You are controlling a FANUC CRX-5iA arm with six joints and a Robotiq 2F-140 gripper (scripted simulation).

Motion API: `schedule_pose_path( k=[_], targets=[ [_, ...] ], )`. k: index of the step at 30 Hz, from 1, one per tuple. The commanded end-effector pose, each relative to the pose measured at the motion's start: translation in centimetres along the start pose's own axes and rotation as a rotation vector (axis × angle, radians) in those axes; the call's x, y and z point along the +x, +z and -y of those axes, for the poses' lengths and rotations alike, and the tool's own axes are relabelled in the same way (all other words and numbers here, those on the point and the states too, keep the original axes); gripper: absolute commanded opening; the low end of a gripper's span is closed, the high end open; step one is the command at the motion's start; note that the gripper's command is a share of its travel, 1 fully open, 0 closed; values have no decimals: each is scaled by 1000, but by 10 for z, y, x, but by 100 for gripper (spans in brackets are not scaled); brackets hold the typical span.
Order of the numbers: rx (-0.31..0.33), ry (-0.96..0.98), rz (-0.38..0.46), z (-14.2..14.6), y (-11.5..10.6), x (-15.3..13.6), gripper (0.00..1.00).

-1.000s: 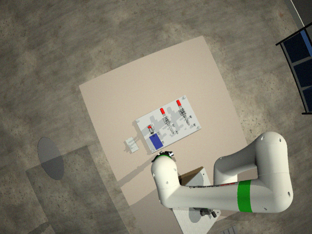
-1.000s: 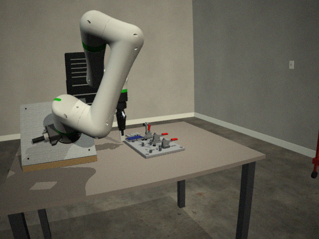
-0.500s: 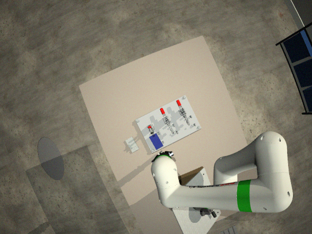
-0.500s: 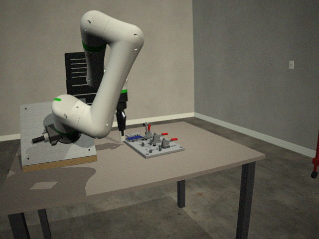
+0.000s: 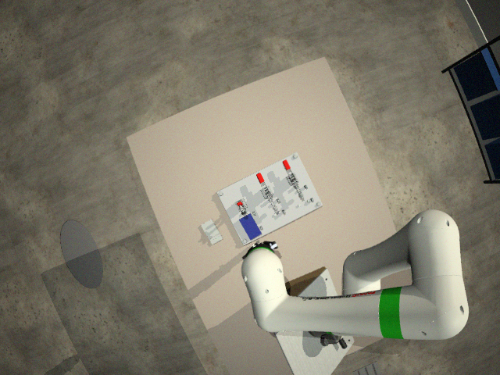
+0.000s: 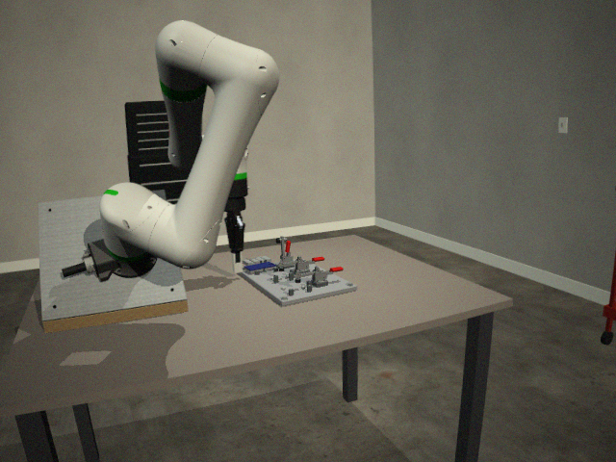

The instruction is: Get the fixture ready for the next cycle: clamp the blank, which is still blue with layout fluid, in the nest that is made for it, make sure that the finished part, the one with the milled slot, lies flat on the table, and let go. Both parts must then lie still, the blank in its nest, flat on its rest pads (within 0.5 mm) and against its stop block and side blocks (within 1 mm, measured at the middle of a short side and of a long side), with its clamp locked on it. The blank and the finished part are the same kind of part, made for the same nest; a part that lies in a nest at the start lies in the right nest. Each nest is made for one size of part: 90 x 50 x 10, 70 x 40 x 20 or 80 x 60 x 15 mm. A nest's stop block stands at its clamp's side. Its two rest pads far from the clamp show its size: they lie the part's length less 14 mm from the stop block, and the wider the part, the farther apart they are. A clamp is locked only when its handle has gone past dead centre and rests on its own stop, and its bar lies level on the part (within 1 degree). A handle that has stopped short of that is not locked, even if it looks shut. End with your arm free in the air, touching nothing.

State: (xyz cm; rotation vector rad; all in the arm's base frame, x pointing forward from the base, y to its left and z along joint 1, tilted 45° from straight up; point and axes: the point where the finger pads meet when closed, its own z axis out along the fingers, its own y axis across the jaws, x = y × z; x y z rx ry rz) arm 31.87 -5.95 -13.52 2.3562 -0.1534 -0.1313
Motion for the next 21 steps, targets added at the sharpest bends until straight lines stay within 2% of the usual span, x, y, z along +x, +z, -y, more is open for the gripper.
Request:
schedule_pose_path(
  k=[1, 21],
  targets=[
    [0, 0, 0, 0, 0, 0, 0],
    [0, 0, 0, 0, 0, 4, 0]
  ],
)
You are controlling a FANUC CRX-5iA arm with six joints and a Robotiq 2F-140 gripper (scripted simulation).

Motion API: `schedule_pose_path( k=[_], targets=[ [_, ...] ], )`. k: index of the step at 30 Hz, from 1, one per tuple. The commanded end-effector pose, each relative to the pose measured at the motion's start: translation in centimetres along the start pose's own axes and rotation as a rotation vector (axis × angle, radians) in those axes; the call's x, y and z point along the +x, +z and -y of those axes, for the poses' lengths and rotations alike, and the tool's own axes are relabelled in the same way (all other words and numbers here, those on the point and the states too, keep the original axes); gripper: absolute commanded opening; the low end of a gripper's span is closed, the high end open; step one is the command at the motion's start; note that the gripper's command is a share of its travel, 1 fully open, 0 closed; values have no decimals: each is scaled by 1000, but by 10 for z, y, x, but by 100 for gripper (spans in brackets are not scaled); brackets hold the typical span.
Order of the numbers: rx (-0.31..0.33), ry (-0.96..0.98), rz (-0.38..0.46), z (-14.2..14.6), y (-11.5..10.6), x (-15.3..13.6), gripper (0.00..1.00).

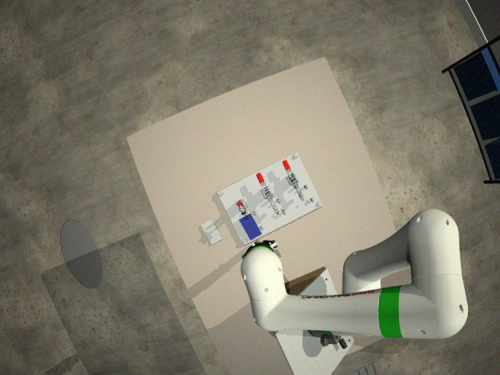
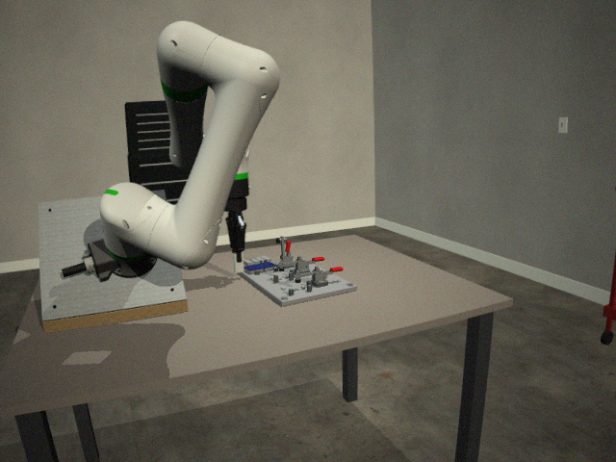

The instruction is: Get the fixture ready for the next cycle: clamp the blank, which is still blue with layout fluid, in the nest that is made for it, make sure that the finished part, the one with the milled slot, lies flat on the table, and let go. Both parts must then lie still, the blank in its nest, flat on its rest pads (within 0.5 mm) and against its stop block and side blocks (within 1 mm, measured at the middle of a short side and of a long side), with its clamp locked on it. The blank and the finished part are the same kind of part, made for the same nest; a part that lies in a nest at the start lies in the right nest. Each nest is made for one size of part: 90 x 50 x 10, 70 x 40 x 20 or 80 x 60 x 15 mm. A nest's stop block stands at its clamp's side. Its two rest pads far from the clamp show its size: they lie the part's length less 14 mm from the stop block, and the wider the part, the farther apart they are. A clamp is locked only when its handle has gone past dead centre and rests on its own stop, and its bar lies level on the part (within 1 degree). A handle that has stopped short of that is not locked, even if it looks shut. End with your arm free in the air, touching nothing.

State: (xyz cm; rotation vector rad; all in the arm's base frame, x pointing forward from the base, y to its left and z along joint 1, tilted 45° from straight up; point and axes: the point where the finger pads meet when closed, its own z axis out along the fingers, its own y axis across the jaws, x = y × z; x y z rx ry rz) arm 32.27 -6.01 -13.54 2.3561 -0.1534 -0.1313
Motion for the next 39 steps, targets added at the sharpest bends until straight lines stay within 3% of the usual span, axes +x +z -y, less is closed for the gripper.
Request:
schedule_pose_path(
  k=[1, 39],
  targets=[
    [0, 0, 0, 0, 0, 0, 0],
    [0, 0, 0, 0, 0, 8, 0]
  ],
)
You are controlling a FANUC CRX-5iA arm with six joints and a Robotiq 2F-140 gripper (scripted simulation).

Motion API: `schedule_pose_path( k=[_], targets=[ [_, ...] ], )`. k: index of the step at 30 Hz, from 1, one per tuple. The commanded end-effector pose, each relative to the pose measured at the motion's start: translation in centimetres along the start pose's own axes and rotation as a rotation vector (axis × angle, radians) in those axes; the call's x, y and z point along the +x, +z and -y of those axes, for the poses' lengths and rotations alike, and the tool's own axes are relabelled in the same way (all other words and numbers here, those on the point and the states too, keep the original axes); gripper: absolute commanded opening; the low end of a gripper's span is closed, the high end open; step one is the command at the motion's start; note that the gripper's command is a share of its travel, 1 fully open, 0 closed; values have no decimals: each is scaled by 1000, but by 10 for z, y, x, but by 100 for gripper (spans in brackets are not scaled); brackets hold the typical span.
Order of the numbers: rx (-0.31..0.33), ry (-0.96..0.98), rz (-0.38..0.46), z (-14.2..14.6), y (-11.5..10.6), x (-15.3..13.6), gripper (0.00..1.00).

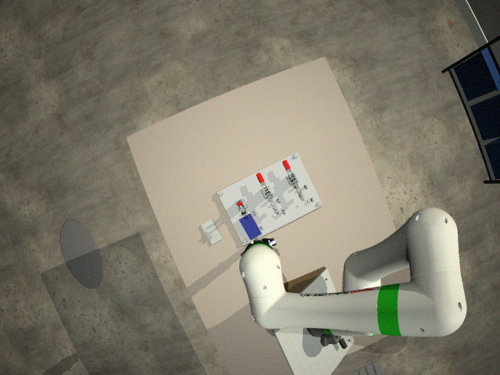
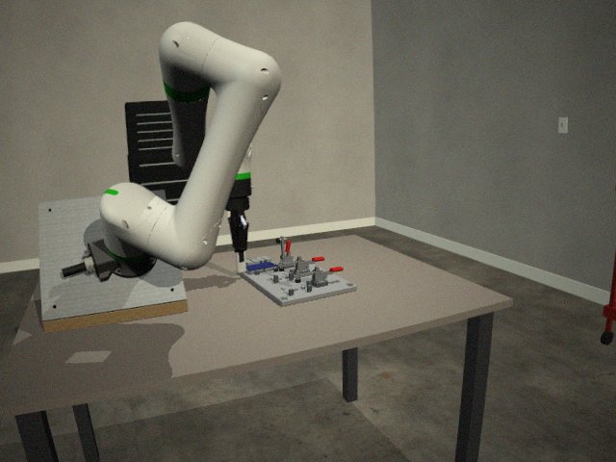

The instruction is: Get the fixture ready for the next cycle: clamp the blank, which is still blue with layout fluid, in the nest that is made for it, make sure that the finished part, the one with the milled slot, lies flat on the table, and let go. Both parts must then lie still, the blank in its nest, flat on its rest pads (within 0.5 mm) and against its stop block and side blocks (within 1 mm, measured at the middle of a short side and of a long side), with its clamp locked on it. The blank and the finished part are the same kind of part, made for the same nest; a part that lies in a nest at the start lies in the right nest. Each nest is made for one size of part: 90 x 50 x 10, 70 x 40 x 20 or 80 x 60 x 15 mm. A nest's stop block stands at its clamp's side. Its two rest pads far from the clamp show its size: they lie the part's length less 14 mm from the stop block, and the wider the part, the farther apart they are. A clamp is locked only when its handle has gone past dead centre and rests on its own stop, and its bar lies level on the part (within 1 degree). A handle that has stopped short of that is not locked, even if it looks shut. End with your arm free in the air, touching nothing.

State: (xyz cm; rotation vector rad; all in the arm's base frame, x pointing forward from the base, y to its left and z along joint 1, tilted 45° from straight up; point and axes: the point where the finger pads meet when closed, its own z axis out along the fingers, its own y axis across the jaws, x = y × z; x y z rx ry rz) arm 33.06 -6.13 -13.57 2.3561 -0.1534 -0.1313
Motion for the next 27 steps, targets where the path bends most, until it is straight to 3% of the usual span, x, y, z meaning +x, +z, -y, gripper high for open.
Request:
schedule_pose_path(
  k=[1, 27],
  targets=[
    [0, 0, 0, 0, 0, 0, 0],
    [0, 0, 0, 0, 0, 8, 0]
  ],
)
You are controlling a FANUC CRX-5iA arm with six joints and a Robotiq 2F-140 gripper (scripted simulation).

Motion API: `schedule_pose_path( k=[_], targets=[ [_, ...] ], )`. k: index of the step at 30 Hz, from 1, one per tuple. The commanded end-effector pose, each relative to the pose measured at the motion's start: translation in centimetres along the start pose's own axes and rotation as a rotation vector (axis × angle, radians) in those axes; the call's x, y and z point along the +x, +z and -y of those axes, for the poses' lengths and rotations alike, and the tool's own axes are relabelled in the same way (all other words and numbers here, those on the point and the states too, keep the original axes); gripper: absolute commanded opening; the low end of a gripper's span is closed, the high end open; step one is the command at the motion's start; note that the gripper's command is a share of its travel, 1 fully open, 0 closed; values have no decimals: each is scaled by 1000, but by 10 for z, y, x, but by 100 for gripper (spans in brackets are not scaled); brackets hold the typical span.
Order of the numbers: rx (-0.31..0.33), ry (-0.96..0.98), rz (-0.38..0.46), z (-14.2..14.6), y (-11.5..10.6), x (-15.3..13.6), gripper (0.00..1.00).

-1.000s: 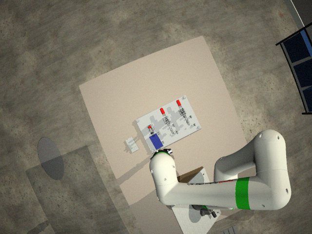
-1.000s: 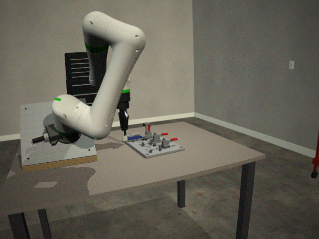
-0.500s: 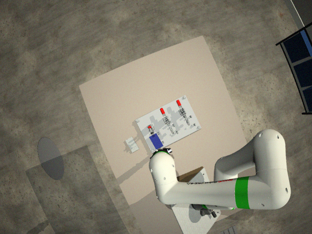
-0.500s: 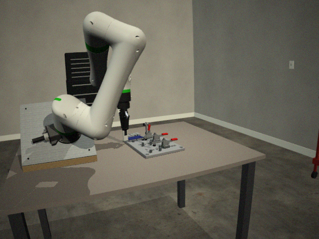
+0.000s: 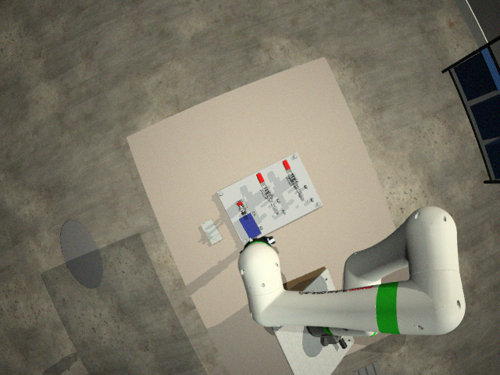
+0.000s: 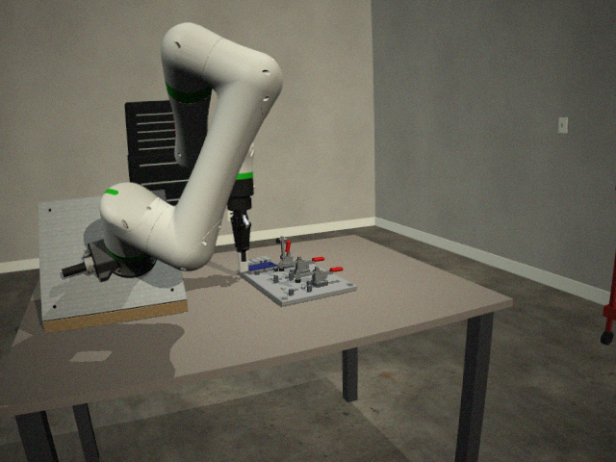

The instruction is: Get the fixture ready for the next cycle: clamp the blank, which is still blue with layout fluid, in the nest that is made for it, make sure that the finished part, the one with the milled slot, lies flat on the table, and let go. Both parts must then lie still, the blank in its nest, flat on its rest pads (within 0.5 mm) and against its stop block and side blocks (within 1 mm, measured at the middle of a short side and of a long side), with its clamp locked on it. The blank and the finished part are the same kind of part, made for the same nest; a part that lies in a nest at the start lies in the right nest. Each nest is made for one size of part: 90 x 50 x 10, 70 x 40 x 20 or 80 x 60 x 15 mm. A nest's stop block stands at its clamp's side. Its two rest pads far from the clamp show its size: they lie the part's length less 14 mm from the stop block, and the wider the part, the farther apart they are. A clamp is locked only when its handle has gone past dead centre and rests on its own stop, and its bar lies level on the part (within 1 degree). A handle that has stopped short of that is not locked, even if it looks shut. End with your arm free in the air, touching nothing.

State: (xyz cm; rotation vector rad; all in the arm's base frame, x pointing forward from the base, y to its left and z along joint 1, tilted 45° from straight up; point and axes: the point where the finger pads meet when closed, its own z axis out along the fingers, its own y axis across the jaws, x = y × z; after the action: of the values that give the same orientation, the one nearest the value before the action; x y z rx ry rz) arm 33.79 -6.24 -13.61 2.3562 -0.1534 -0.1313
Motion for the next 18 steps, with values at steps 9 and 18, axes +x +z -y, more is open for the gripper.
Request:
schedule_pose_path(
  k=[9, 18],
  targets=[
    [0, 0, 0, 0, 0, 1, 0],
    [0, 0, 0, 0, 0, 5, 0]
  ],
)
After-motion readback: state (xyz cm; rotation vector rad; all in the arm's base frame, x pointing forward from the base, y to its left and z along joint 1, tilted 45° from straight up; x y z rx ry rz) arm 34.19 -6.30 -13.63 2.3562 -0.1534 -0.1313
